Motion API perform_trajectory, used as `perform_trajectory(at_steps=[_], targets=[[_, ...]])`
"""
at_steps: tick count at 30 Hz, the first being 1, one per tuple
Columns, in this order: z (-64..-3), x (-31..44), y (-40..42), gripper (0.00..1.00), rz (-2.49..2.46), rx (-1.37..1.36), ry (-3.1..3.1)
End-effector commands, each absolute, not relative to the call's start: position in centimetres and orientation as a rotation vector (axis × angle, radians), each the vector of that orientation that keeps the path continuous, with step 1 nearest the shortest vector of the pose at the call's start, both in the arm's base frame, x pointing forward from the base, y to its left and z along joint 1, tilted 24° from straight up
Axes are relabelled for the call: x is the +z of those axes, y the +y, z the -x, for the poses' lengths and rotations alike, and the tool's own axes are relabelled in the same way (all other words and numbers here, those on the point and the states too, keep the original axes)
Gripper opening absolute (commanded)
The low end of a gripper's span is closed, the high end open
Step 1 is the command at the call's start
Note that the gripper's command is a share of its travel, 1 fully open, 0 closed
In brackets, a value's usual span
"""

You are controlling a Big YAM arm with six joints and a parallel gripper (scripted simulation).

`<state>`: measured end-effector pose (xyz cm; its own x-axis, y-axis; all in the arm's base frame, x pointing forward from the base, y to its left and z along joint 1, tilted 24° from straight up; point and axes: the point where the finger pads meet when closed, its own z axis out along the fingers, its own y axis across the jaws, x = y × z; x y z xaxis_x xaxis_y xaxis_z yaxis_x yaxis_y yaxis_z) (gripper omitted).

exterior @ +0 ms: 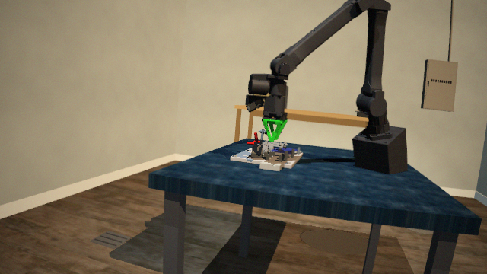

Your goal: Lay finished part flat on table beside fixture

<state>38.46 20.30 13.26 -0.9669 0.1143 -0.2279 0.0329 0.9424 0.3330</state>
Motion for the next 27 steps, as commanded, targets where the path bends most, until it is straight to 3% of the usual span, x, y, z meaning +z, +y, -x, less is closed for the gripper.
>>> perform_trajectory(at_steps=[1,27], targets=[[-40.3,16.2,20.6,0.64,-0.094,0.507,2.798],[-40.5,17.2,20.4,0.64,-0.088,0.517,2.774]])
